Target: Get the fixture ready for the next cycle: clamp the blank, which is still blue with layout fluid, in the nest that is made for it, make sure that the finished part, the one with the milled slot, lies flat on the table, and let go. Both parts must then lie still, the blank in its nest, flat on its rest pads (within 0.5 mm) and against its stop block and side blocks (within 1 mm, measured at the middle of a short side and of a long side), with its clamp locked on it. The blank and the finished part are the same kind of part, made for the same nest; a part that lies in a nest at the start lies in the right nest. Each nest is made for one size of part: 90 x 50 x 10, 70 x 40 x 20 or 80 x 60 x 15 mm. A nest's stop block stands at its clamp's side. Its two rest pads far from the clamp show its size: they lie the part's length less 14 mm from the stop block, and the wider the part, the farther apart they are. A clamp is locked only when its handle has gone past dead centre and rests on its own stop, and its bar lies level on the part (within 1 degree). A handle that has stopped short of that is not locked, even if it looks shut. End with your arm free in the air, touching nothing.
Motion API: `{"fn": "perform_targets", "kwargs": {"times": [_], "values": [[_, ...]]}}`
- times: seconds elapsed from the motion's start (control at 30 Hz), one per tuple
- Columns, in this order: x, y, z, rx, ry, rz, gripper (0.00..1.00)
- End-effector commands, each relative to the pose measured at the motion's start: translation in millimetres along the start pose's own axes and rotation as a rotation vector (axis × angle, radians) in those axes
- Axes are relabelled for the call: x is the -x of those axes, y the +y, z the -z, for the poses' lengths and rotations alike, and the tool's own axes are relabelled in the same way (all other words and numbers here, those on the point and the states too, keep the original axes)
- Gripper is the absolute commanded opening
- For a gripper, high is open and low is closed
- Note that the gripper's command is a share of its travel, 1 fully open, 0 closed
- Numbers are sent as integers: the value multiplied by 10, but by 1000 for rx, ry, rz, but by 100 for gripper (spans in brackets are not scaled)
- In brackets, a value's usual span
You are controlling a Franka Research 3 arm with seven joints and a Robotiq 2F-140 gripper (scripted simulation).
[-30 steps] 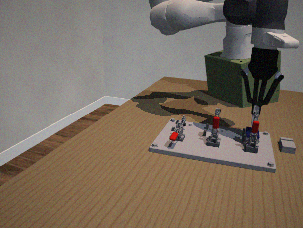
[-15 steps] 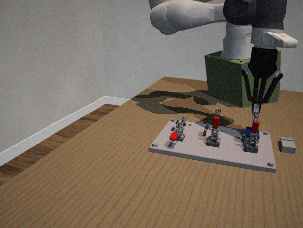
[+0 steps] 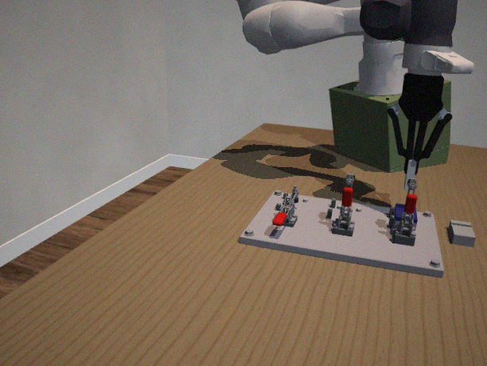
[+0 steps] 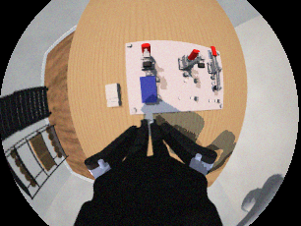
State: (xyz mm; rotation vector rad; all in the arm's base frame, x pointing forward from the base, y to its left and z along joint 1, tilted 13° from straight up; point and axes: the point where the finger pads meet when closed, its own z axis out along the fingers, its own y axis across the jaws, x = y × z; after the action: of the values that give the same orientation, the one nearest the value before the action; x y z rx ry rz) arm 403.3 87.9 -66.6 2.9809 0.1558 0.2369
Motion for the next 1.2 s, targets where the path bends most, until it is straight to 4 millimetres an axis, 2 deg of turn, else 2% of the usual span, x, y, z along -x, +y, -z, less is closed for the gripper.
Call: {"fn": "perform_targets", "kwargs": {"times": [0.0, 0.17, 0.37, 0.57, 1.17], "values": [[10, 14, -4, 3, 3, -17, 0], [10, 14, -50, 3, 3, -17, 0], [10, 14, -246, 3, 3, -17, 0], [9, 15, -341, 3, 3, -17, 0], [10, 15, -354, 3, 3, -17, 0]]}}
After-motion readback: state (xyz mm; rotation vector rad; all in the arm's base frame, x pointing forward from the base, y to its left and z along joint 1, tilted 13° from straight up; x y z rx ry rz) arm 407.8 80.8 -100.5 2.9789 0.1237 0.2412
